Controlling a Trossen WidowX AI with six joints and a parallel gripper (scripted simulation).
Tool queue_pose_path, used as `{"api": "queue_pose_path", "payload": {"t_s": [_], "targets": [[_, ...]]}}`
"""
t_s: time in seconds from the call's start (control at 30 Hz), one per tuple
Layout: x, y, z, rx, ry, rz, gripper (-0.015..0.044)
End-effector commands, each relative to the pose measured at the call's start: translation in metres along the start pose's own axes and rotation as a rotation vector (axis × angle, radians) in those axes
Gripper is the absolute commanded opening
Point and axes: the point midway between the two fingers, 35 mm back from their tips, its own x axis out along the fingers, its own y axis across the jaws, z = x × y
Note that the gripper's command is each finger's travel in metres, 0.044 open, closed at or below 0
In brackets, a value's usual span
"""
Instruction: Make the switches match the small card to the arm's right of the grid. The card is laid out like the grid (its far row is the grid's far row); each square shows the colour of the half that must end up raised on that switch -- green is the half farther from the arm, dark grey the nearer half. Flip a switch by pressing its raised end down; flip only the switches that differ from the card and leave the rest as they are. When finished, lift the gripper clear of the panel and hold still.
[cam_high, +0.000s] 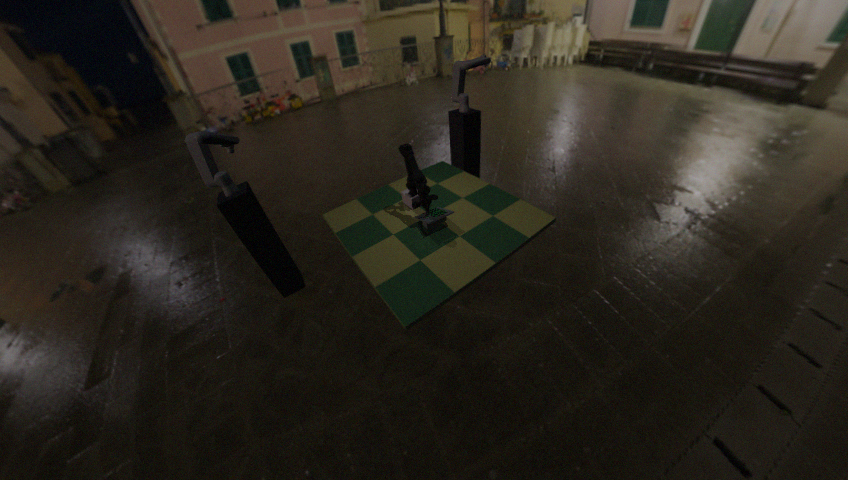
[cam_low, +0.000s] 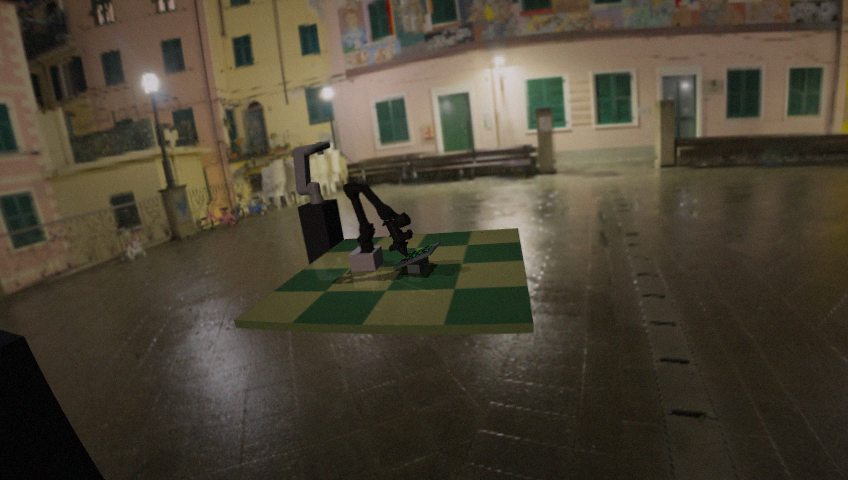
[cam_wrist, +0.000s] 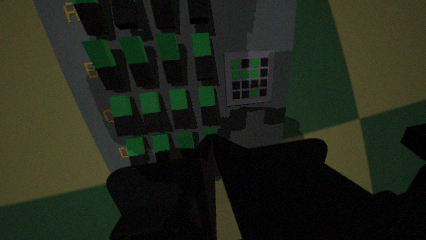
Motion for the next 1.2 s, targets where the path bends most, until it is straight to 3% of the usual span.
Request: {"api": "queue_pose_path", "payload": {"t_s": [0.0,0.77,1.03,1.17], "targets": [[0.001,0.0,0.0,0.005,-0.001,-0.001,0.0],[0.004,0.0,0.0,0.005,-0.001,-0.001,0.0],[-0.06,0.0,-0.002,0.005,-0.025,-0.001,0.0],[-0.061,0.0,-0.002,0.005,-0.026,-0.002,0.0]]}}
